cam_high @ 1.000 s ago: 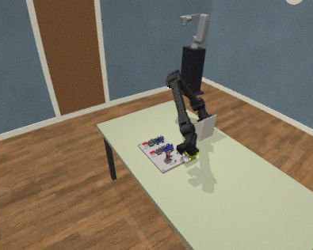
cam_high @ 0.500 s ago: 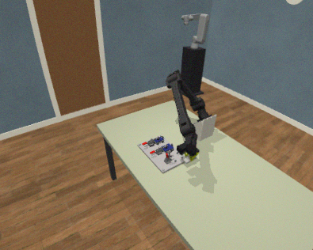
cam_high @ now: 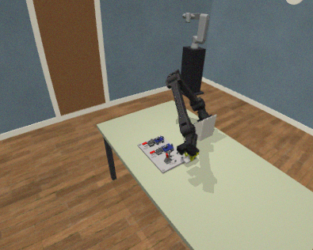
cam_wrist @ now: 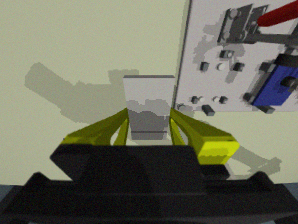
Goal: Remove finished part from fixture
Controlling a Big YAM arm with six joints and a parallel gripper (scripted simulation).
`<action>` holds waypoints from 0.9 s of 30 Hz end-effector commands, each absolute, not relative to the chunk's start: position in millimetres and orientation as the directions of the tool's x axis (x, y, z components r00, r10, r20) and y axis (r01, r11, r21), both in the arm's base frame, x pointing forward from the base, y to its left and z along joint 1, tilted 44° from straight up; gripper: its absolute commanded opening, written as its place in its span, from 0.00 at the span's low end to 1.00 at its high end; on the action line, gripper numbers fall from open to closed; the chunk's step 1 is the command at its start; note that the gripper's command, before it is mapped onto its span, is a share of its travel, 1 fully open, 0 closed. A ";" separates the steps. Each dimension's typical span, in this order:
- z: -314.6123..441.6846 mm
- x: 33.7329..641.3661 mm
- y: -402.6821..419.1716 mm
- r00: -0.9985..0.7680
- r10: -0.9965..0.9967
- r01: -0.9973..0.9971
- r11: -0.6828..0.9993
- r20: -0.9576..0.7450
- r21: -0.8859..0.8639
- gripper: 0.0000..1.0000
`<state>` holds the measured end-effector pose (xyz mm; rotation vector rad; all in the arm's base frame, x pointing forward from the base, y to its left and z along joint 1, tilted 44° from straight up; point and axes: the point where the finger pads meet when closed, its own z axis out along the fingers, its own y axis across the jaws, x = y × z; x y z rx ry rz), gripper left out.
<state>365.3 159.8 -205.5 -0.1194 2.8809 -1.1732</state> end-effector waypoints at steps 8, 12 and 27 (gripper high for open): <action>-211.7 363.9 165.3 -0.996 -0.086 -0.065 0.711 0.005 -0.700 0.00; -211.8 363.1 164.1 -0.996 -0.085 -0.065 0.710 0.007 -0.701 0.00; -212.0 362.0 162.6 -0.996 -0.086 -0.069 0.709 0.011 -0.702 0.00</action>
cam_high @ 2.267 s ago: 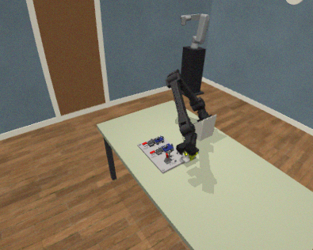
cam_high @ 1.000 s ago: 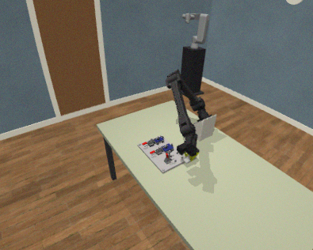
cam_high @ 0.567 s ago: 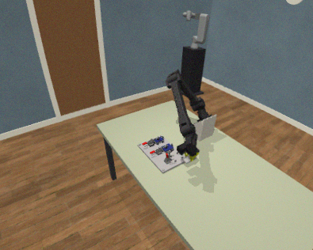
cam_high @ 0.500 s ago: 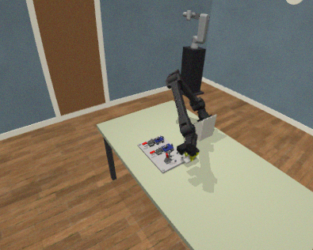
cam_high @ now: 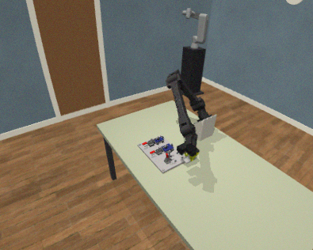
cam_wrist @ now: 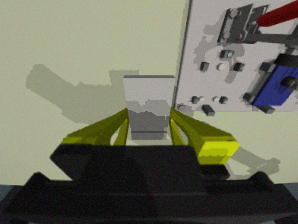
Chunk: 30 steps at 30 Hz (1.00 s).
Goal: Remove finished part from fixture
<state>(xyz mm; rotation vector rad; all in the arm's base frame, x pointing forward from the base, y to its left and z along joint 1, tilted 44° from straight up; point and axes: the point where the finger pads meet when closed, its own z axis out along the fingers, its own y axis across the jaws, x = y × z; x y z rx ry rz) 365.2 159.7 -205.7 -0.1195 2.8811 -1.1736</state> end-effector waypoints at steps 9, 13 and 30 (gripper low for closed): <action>-215.1 363.1 155.7 -0.997 -0.079 -0.064 0.712 0.010 -0.699 0.00; -216.5 364.7 150.1 -0.997 -0.075 -0.064 0.711 0.015 -0.700 0.00; -235.7 371.1 134.2 -0.997 -0.076 -0.057 0.715 0.003 -0.697 0.00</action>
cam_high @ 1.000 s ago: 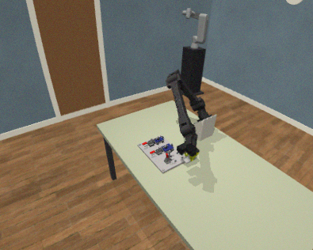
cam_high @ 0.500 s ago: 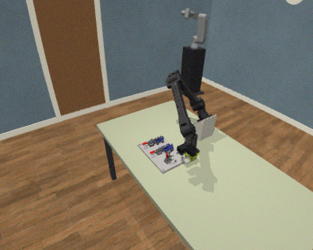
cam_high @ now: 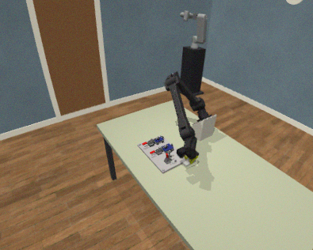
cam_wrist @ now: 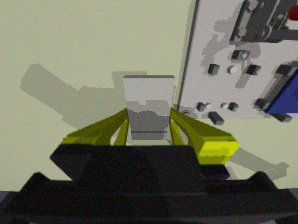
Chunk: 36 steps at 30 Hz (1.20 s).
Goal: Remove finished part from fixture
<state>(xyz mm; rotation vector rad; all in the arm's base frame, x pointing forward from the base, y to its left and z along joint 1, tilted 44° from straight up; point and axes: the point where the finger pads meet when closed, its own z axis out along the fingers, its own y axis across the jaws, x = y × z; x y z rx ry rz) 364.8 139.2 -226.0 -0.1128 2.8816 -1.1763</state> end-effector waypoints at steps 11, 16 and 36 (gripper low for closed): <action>-255.6 369.4 112.7 -0.997 -0.076 -0.060 0.712 0.008 -0.699 0.00; -260.3 366.0 105.8 -0.997 -0.076 -0.064 0.710 0.015 -0.702 0.00; -272.3 368.9 99.1 -0.997 -0.081 -0.065 0.711 0.010 -0.700 0.00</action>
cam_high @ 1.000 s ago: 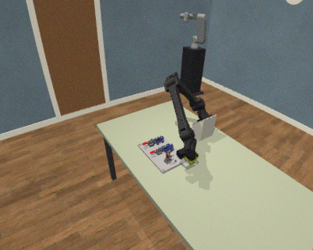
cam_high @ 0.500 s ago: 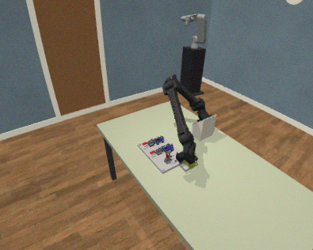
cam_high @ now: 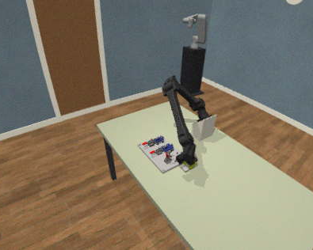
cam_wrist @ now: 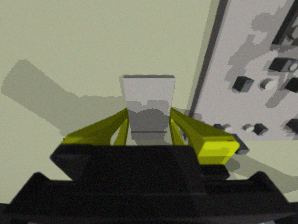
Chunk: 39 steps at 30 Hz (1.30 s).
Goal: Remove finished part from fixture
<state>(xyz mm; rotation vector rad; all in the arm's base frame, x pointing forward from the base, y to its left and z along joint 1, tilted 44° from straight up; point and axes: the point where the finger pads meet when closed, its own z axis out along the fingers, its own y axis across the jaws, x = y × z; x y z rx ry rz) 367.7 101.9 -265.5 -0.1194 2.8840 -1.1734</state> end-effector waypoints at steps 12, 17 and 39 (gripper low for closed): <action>-272.3 370.0 95.0 -0.997 -0.073 -0.059 0.712 0.009 -0.700 0.00; -272.1 368.8 97.0 -0.997 -0.080 -0.065 0.710 0.011 -0.701 0.00; -271.8 367.9 93.5 -0.997 -0.075 -0.062 0.709 0.013 -0.702 0.00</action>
